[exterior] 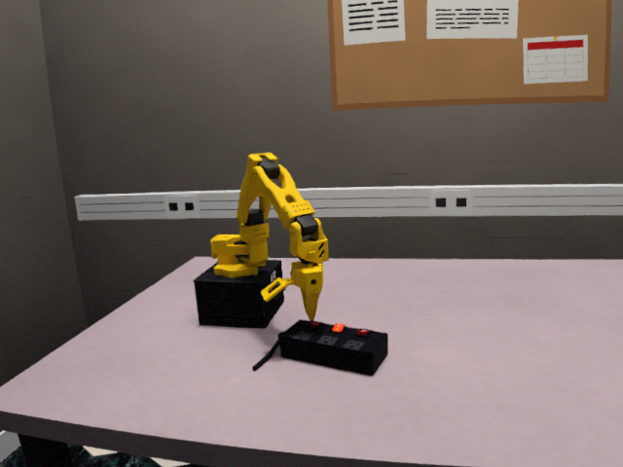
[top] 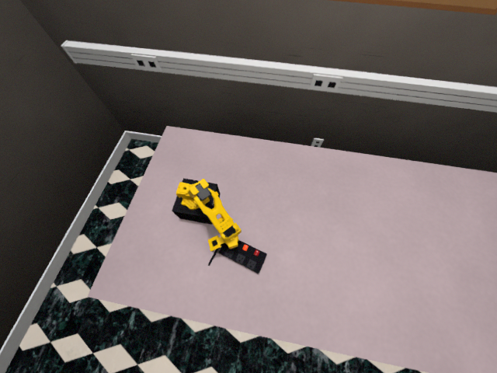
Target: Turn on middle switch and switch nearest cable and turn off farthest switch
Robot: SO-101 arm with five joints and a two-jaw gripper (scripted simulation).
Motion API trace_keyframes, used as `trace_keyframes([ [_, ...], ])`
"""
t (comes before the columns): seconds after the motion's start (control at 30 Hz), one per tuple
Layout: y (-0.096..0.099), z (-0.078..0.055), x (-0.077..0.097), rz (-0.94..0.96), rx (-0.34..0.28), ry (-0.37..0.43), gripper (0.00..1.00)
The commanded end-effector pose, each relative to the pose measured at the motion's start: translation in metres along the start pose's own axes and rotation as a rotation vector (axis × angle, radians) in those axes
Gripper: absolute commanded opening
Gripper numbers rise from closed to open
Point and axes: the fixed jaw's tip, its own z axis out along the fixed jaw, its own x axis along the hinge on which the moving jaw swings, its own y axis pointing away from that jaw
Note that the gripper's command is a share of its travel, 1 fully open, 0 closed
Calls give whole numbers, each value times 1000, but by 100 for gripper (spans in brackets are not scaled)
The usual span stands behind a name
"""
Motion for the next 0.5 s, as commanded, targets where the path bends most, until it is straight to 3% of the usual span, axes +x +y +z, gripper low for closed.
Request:
trace_keyframes([
  [0.0, 1, -2, -1, 2, -12, 6, 0],
  [0.47, 1, -3, -1, 1, -12, 6, 0],
])
